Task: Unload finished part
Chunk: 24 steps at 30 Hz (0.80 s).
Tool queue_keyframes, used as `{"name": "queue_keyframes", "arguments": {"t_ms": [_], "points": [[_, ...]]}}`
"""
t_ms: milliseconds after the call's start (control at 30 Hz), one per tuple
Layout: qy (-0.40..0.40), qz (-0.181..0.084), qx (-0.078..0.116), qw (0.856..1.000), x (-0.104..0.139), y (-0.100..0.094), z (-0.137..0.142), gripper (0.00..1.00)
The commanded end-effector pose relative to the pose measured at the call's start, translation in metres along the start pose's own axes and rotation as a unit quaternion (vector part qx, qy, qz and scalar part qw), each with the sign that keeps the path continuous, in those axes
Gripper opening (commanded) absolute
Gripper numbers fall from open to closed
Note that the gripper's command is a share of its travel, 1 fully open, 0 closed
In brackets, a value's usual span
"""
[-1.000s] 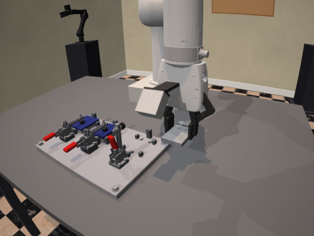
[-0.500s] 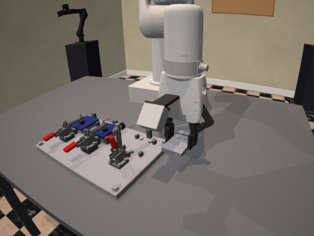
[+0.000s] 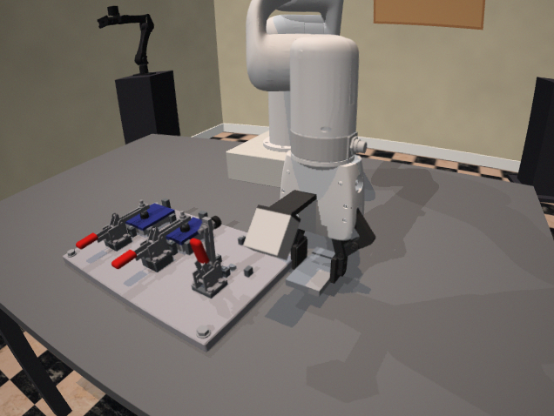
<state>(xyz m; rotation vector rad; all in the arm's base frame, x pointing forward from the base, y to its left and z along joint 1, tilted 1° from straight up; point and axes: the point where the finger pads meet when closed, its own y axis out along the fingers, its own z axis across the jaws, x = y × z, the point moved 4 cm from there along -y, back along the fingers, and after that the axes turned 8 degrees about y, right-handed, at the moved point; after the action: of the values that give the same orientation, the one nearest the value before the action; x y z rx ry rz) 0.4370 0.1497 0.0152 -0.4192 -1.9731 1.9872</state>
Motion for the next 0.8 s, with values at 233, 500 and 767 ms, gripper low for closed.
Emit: {"name": "queue_keyframes", "arguments": {"t_ms": [233,500,767], "points": [[0.000,0.001,-0.001,1.000,-0.0008,0.0145,-0.0013,0.00],[0.000,0.001,-0.001,1.000,-0.0008,0.0160,-0.0013,0.00],[0.000,0.001,-0.001,1.000,-0.0008,0.0161,-0.0013,0.00]]}}
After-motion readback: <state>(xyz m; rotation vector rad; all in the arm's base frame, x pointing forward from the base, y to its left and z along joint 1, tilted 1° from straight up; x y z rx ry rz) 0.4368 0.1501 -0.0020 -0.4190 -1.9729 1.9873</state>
